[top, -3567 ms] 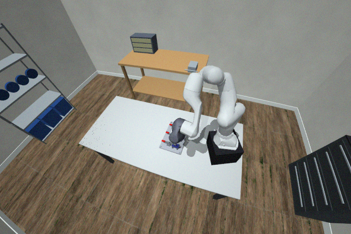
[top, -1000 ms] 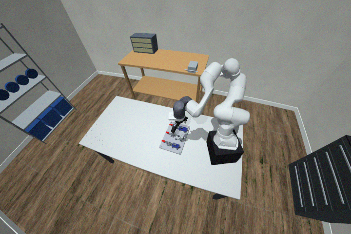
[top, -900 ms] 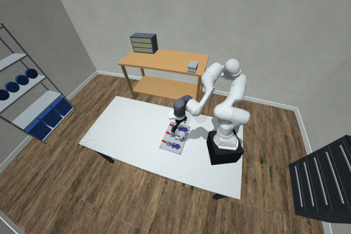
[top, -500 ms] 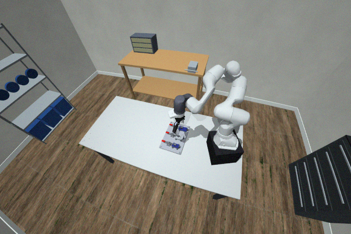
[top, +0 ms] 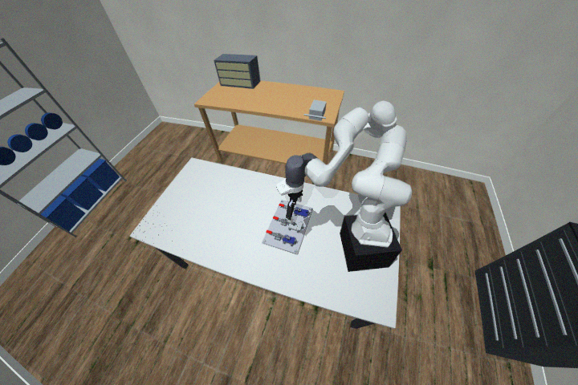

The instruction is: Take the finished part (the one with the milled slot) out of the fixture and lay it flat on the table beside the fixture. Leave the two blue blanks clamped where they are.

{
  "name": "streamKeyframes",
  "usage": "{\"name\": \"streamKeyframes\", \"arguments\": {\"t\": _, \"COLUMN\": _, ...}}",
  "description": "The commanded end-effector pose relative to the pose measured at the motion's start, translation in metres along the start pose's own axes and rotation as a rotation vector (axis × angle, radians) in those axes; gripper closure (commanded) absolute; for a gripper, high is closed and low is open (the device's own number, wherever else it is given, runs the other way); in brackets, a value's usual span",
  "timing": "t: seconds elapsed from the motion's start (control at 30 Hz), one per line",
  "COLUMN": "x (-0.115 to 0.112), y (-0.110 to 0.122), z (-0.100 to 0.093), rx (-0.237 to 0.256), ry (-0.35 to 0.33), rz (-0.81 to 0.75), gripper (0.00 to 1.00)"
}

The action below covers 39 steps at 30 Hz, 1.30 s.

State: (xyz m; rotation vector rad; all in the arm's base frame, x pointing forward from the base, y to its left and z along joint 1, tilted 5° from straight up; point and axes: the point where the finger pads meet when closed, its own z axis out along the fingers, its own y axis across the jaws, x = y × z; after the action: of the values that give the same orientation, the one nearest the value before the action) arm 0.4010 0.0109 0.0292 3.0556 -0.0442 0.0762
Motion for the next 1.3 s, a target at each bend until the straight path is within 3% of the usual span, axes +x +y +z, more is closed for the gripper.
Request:
{"name": "streamKeyframes", "arguments": {"t": 0.0, "x": -0.0014, "y": 0.0008, "z": 0.0009, "rx": -0.001, "ry": -0.007, "rz": -0.043, "gripper": 0.00}}
{"name": "streamKeyframes", "arguments": {"t": 0.5, "x": -0.0014, "y": 0.0008, "z": 0.0009, "rx": -0.001, "ry": -0.007, "rz": -0.043, "gripper": 0.00}}
{"name": "streamKeyframes", "arguments": {"t": 0.53, "x": -0.0014, "y": 0.0008, "z": 0.0009, "rx": -0.001, "ry": -0.007, "rz": -0.043, "gripper": 0.72}}
{"name": "streamKeyframes", "arguments": {"t": 1.27, "x": -0.0014, "y": 0.0008, "z": 0.0009, "rx": -0.001, "ry": -0.007, "rz": -0.043, "gripper": 0.72}}
